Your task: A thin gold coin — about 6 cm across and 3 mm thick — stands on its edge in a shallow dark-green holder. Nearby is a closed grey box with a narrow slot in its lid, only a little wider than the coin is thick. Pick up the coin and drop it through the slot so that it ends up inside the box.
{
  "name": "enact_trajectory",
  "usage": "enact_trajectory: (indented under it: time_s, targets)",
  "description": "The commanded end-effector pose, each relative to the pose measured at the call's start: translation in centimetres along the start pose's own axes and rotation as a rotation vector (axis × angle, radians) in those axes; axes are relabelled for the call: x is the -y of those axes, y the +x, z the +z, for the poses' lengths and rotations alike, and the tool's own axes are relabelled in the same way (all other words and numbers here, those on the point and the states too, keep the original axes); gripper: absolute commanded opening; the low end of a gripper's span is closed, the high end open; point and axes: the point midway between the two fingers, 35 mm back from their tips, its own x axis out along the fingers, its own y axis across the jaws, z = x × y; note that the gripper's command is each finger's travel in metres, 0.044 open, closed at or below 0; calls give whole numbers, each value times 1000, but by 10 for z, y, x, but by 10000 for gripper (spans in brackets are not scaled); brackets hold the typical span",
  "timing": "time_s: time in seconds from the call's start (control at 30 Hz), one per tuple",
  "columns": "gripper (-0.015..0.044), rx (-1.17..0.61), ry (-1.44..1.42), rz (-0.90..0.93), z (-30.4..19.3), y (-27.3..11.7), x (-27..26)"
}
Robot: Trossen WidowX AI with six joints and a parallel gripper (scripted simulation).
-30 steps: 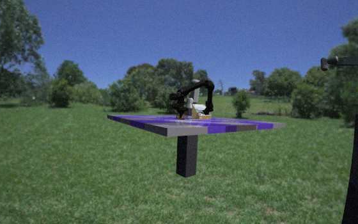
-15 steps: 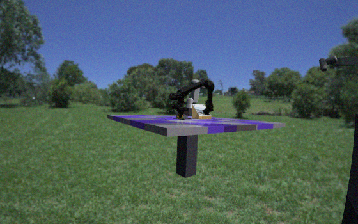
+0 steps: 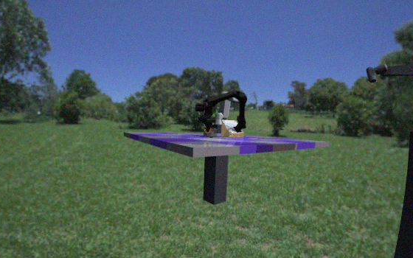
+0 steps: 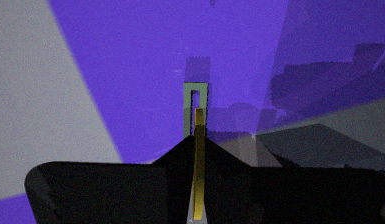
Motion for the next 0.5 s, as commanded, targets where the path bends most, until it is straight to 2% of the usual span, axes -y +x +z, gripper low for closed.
enact_trajectory:
  time_s: [0.0,0.47]
  targets:
    - [0,2,-6,-4,1,-12,0]
    - [0,1,-5,-4,-1,-47,0]
